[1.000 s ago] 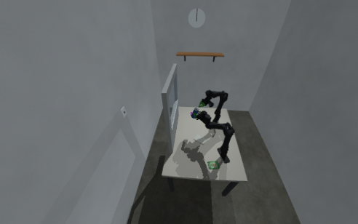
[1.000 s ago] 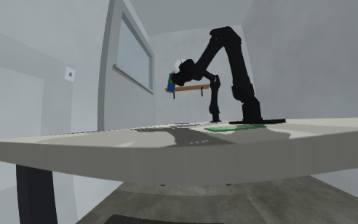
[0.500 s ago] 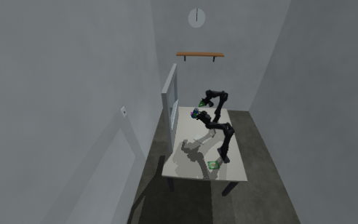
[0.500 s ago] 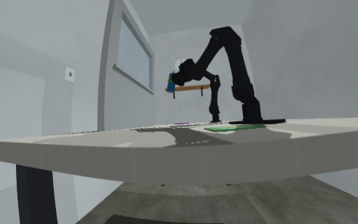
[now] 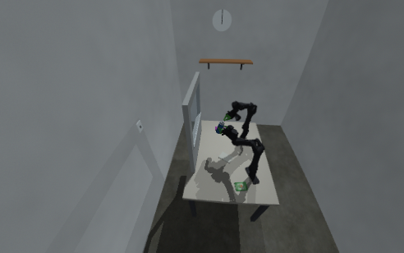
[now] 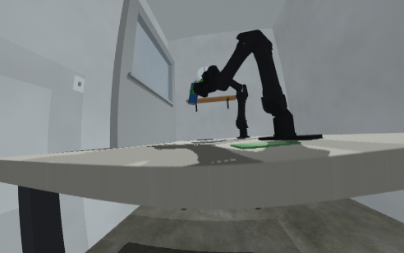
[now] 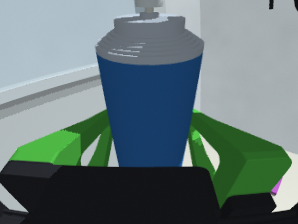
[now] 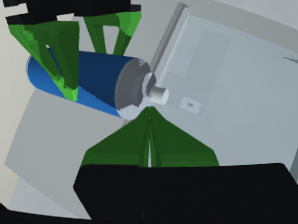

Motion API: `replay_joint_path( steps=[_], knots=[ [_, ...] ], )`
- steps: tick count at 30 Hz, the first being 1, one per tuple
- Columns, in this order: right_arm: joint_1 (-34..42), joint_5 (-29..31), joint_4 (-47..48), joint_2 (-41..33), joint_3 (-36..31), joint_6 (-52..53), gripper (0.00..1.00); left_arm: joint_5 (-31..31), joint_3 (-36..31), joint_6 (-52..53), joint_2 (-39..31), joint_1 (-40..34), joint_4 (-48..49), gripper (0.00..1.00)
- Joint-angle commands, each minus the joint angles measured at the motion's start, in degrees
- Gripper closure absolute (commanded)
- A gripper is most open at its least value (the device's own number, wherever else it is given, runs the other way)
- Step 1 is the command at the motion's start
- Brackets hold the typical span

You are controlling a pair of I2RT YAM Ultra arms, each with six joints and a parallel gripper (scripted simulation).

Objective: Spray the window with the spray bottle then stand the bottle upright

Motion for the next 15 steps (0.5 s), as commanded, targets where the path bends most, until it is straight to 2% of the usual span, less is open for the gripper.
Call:
replay_joint_path(
  steps=[1, 15],
  knots=[
    [0.79, 0.35, -1.2, 1.31, 3.5, 0.53, 1.0, -0.22, 3.51, -0.24, -2.14, 0.19, 4.48, 1.0],
    [1.82, 1.01, -4.45, 4.61, 9.66, 0.94, 1.0, -0.22, 3.51, -0.24, -2.14, 0.19, 4.48, 1.0]
  ],
)
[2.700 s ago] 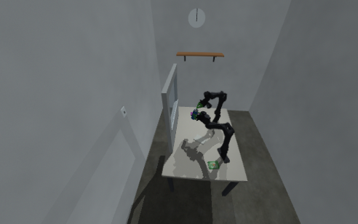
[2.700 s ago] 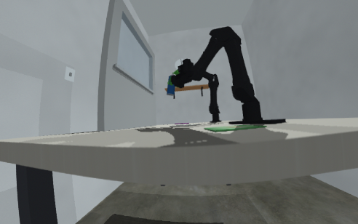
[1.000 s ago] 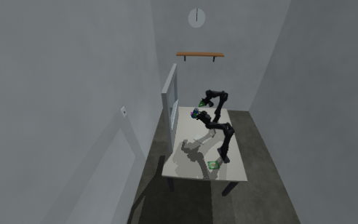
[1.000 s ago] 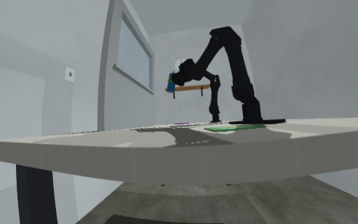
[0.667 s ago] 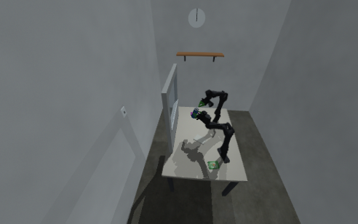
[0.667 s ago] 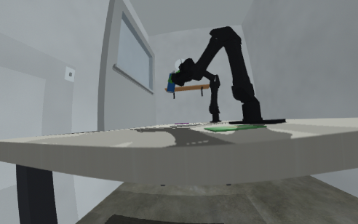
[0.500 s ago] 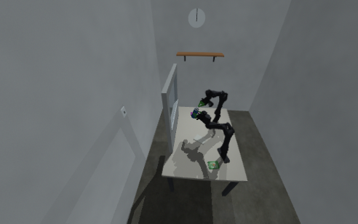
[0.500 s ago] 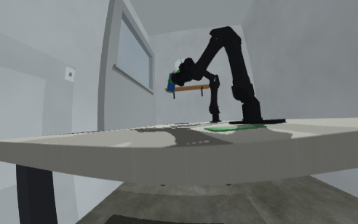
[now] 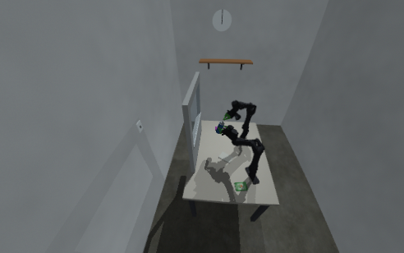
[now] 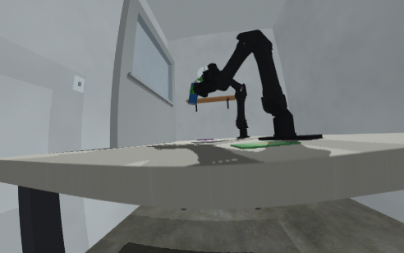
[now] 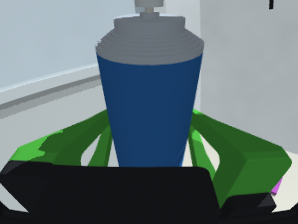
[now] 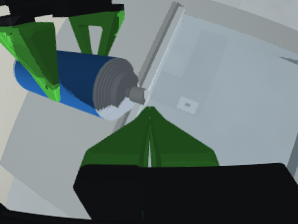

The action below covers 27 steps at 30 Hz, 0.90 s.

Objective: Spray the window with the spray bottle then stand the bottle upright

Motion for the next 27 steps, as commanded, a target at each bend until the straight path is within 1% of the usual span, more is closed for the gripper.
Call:
replay_joint_path(
  steps=[1, 12, 14, 15, 16, 19, 24, 26, 27],
  knots=[
    [1.0, 0.31, -1.57, 1.47, 3.52, 0.73, 1.0, -0.22, 3.51, -0.24, -2.14, 0.19, 4.48, 1.0],
    [1.55, 0.84, -4.39, 4.39, 8.88, 1.03, 1.0, -0.22, 3.51, -0.24, -2.14, 0.19, 4.48, 1.0],
    [1.55, 0.84, -4.39, 4.39, 8.88, 1.03, 1.0, -0.22, 3.51, -0.24, -2.14, 0.19, 4.48, 1.0],
    [0.58, 0.87, -4.79, 3.76, 9.49, 1.08, 1.0, -0.22, 3.51, -0.24, -2.14, 0.19, 4.48, 1.0],
    [0.05, 0.83, -4.77, 5.17, 9.48, 1.08, 1.0, -0.22, 3.51, -0.24, -2.14, 0.19, 4.48, 1.0],
    [1.91, 1.01, -5.5, 5.48, 10.93, 1.14, 1.0, -0.22, 3.51, -0.24, -2.14, 0.19, 4.48, 1.0],
    [2.17, 1.23, -6.8, 6.87, 13.46, 1.26, 1.0, -0.22, 3.51, -0.24, -2.14, 0.19, 4.48, 1.0],
    [2.03, 1.31, -7.28, 7.39, 14.4, 1.3, 1.0, -0.22, 3.51, -0.24, -2.14, 0.19, 4.48, 1.0],
    [0.02, 1.63, -7.01, 6.21, 14.12, 2.19, 1.0, -0.22, 3.51, -0.24, -2.14, 0.19, 4.48, 1.0]
  ],
)
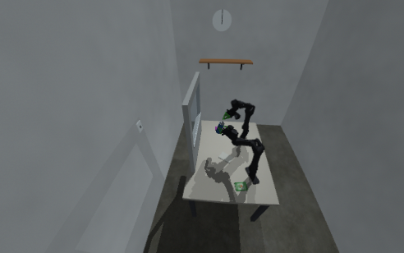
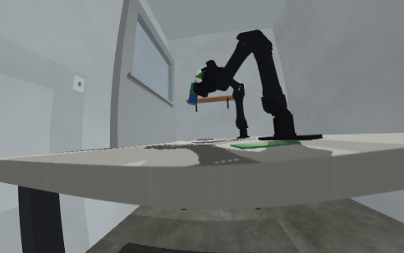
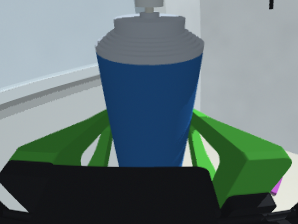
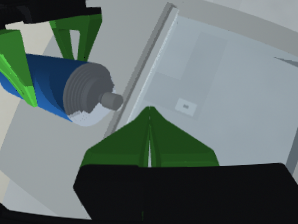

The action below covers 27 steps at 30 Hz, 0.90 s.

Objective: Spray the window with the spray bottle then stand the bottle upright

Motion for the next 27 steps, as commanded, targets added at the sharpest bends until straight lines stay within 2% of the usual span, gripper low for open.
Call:
replay_joint_path(
  steps=[1, 4, 5, 6, 19, 21, 27],
  knots=[
    [-1.76, 0.68, -0.66, -2.05, 2.04, 2.4, 1.0, -0.22, 3.51, -0.24, -2.14, 0.19, 4.48, 1.0],
    [-1.94, 0.66, -0.04, -2.99, 2.05, 3.51, 1.0, -0.22, 3.51, -0.24, -2.14, 0.19, 4.48, 1.0],
    [-2.48, -0.13, 1.3, -1.12, -1.41, 4.42, 1.0, -0.22, 3.51, -0.24, -2.14, 0.19, 4.48, 1.0],
    [-3.1, -0.08, 1.65, -2.4, -2.34, 5.82, 1.0, -0.22, 3.51, -0.24, -2.14, 0.19, 4.48, 1.0],
    [-15.4, 0.41, 12.03, -8.24, -12.18, 26.8, 1.0, -0.22, 3.51, -0.24, -2.14, 0.19, 4.48, 1.0],
    [-15.4, 0.41, 12.03, -8.24, -12.18, 26.8, 1.0, -0.22, 3.51, -0.24, -2.14, 0.19, 4.48, 1.0],
    [-21.22, 1.01, 17.06, -11.12, -17.76, 36.15, 1.0, -0.22, 3.51, -0.24, -2.14, 0.19, 4.48, 1.0]
  ],
)
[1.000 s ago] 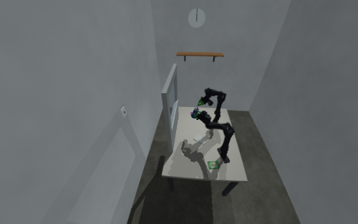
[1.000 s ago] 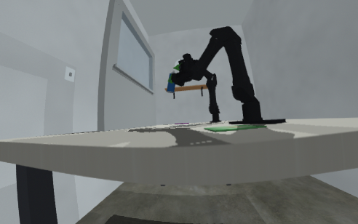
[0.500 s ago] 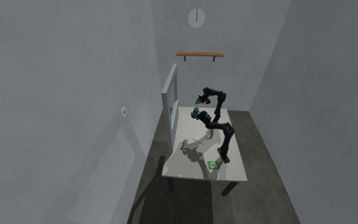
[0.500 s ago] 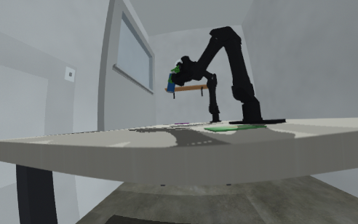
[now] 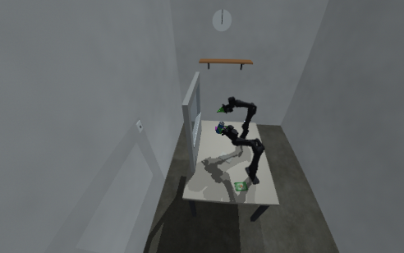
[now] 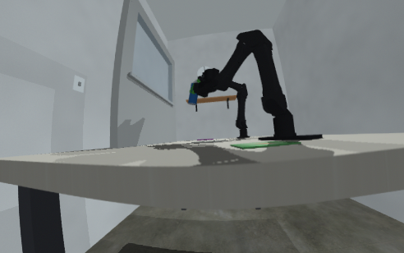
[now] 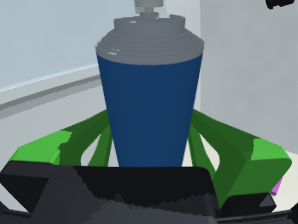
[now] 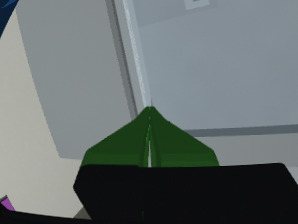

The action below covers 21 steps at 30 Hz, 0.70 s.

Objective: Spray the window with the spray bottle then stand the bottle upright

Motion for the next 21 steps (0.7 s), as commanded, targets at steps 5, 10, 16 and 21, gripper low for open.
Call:
replay_joint_path(
  steps=[5, 10, 16, 21],
  knots=[
    [-7.37, 0.41, 7.46, -4.72, -6.63, 14.11, 1.0, -0.22, 3.51, -0.24, -2.14, 0.19, 4.48, 1.0],
    [-11.28, 0.54, 10.62, -6.52, -10.12, 20.3, 1.0, -0.22, 3.51, -0.24, -2.14, 0.19, 4.48, 1.0],
    [-16.18, 1.03, 14.74, -8.78, -14.7, 28.24, 1.0, -0.22, 3.51, -0.24, -2.14, 0.19, 4.48, 1.0],
    [-21.16, 0.98, 18.59, -10.9, -18.95, 36.04, 1.0, -0.22, 3.51, -0.24, -2.14, 0.19, 4.48, 1.0]
  ],
)
